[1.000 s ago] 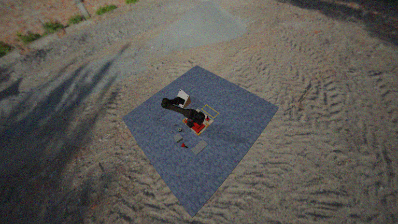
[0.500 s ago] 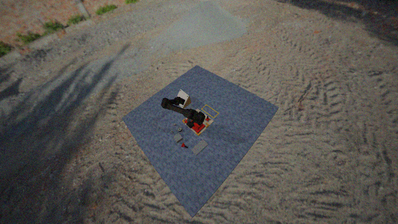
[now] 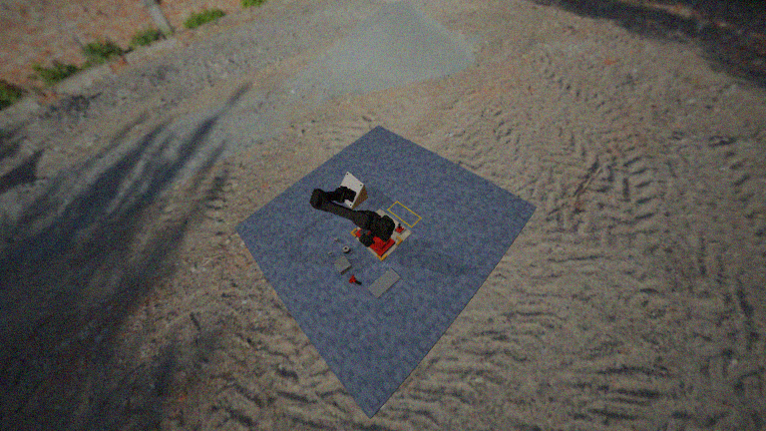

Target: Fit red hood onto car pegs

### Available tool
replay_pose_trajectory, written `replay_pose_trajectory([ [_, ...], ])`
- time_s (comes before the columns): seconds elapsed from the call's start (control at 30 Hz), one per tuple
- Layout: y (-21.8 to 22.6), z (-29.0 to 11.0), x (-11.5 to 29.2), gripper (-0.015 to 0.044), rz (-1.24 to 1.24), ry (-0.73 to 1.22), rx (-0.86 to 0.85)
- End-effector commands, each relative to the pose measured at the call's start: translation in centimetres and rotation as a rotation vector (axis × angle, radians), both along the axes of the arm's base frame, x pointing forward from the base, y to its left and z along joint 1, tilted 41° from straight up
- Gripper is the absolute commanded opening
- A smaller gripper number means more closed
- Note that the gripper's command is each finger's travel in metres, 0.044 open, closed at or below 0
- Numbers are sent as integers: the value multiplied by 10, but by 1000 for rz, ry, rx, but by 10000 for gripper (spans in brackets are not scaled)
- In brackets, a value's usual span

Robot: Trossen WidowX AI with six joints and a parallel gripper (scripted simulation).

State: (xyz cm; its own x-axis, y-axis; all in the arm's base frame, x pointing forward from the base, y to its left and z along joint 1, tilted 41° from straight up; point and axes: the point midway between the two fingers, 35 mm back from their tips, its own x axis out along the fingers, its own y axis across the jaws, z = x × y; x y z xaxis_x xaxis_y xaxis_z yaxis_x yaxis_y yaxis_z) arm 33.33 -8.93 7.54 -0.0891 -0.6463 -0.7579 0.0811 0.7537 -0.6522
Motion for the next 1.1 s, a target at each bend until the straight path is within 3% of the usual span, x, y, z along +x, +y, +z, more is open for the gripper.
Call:
replay_pose_trajectory([
  [0.0, -2, -1, 0, 0, 5, 4, -6],
  [1.07, -8, -9, -1, 0, 3, 2, -4],
])
